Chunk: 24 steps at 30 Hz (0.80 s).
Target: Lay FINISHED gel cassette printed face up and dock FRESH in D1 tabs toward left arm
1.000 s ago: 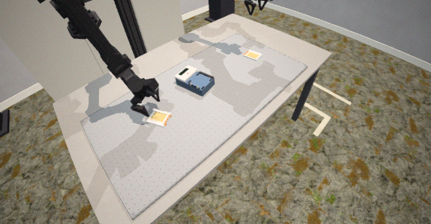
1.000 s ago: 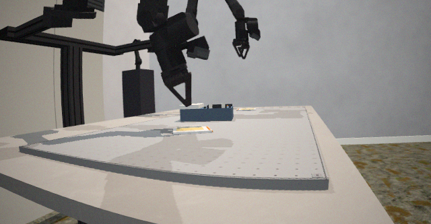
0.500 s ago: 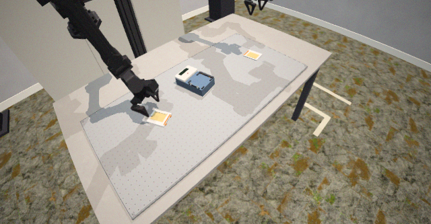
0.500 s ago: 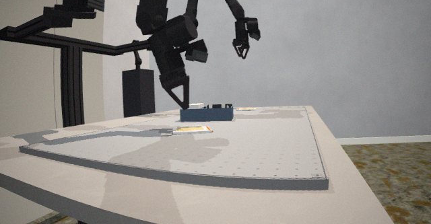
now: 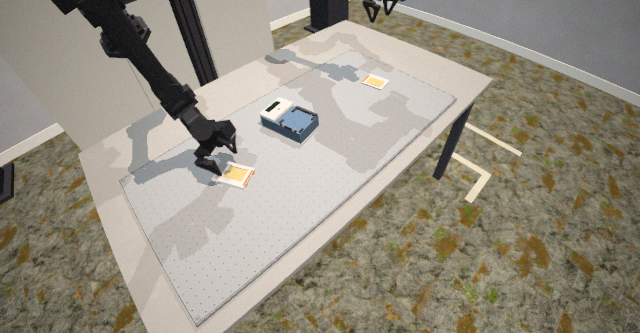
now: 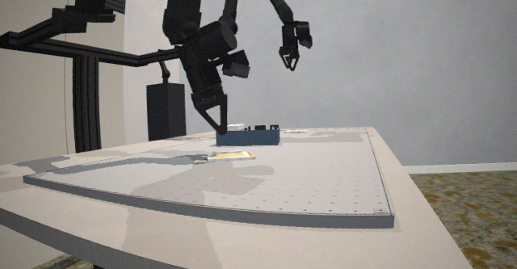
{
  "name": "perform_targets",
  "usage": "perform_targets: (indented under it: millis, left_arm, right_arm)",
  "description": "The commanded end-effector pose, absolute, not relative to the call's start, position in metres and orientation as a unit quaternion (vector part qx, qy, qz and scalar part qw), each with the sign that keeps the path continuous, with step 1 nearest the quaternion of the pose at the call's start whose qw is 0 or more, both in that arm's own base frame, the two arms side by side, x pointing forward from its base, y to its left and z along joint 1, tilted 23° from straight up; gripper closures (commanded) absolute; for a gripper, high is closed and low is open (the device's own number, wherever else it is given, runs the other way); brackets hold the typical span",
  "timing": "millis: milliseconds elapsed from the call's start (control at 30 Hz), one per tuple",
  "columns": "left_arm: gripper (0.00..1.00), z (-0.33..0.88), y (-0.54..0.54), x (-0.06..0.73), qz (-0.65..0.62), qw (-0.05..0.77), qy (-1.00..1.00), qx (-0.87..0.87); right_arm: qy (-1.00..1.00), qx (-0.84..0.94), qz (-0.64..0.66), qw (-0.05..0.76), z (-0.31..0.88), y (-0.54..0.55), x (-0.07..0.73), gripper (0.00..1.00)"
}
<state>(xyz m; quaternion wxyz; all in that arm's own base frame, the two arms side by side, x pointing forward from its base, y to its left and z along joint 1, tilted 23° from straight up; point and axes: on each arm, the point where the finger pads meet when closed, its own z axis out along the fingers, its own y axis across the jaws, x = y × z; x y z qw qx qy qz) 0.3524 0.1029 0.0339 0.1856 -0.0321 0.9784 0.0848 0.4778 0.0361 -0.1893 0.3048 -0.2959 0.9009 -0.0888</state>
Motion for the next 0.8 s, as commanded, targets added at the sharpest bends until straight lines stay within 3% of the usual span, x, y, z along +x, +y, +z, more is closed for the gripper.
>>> perform_targets:
  millis: [0, 767]
  left_arm:
    - [0.00, 0.038, 0.099, 0.356, 0.086, 0.186, 0.978, -0.023]
    - [0.00, 0.038, 0.099, 0.356, 0.086, 0.186, 0.978, -0.023]
  right_arm:
    - [0.897, -0.297, -0.093, 0.316, -0.193, 0.033, 0.483, 0.02]
    - [0.896, -0.296, -0.093, 0.318, -0.204, 0.031, 0.490, 0.02]
